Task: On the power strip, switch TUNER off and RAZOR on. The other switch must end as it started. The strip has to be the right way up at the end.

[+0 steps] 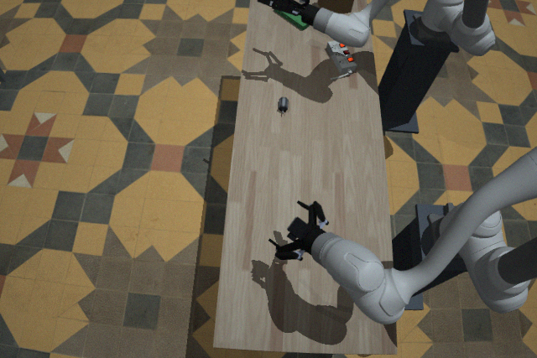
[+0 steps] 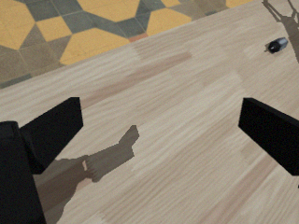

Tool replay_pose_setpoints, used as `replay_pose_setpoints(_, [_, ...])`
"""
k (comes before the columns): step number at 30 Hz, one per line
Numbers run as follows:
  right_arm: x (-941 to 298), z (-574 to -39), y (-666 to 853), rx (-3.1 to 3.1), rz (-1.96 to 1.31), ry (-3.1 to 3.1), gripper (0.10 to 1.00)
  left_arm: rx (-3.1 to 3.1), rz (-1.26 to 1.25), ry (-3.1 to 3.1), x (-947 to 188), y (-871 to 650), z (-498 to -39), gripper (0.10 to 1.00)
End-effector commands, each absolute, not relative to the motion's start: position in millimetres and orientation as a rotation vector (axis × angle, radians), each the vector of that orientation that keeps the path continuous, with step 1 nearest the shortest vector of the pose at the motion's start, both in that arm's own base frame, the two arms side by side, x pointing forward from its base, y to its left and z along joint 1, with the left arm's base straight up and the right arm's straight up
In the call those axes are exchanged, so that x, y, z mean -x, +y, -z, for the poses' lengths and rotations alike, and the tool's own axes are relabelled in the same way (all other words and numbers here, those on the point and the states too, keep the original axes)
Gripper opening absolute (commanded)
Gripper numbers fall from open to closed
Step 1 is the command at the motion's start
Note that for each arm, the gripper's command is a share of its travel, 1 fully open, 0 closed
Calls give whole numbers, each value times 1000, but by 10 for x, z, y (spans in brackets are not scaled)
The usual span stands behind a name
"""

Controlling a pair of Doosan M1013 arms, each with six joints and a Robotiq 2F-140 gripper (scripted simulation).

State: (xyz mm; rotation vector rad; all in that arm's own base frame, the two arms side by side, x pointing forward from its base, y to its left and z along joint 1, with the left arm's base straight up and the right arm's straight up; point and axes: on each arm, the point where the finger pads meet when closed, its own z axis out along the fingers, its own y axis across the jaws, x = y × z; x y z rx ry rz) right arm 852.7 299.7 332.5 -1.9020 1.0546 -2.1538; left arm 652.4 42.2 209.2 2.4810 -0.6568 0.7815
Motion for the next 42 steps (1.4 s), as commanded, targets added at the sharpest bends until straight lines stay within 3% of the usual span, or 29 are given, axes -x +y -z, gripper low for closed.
replay_pose_setpoints(1, [-8528,-3339,2997,1900,2154,1055,1000,-2481,-783,-658,-6527,423,-2098,1000])
replay_pose_setpoints(42, [-8572,-3284,2576,1950,2188,1113,1000,-2481,-783,-658,-6527,423,-2098,1000])
